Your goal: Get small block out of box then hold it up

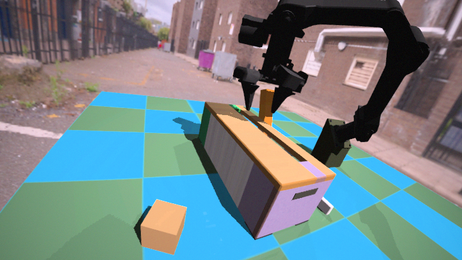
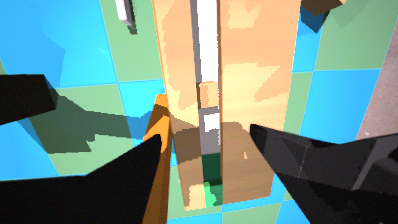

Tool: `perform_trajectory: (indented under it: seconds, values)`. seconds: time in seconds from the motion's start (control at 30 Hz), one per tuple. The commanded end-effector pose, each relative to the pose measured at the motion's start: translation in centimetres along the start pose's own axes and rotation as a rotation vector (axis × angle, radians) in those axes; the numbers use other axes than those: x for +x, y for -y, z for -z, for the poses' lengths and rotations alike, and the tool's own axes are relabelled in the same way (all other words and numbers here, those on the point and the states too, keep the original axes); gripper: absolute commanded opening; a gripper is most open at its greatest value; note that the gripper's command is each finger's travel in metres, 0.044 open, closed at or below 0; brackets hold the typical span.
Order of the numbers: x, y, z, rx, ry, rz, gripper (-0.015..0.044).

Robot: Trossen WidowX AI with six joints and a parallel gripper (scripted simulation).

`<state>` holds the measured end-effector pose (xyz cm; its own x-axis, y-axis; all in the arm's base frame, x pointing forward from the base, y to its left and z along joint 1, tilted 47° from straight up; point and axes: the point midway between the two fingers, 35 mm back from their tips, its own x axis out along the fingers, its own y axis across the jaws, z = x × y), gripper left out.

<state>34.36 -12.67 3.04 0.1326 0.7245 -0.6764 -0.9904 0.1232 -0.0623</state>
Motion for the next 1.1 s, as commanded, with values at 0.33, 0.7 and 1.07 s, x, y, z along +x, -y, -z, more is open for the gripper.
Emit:
perform_trajectory:
  seconds: [0.33, 0.7, 1.07]
  values:
    - [0.0, -0.1, 1.0, 0.000, 0.000, 0.000, 0.0400]
    - [0.1, -0.8, 1.3, 0.502, 0.043, -0.018, 0.0400]
    - [0.4, -2.5, 1.9, 1.681, 0.114, -0.140, 0.0400]
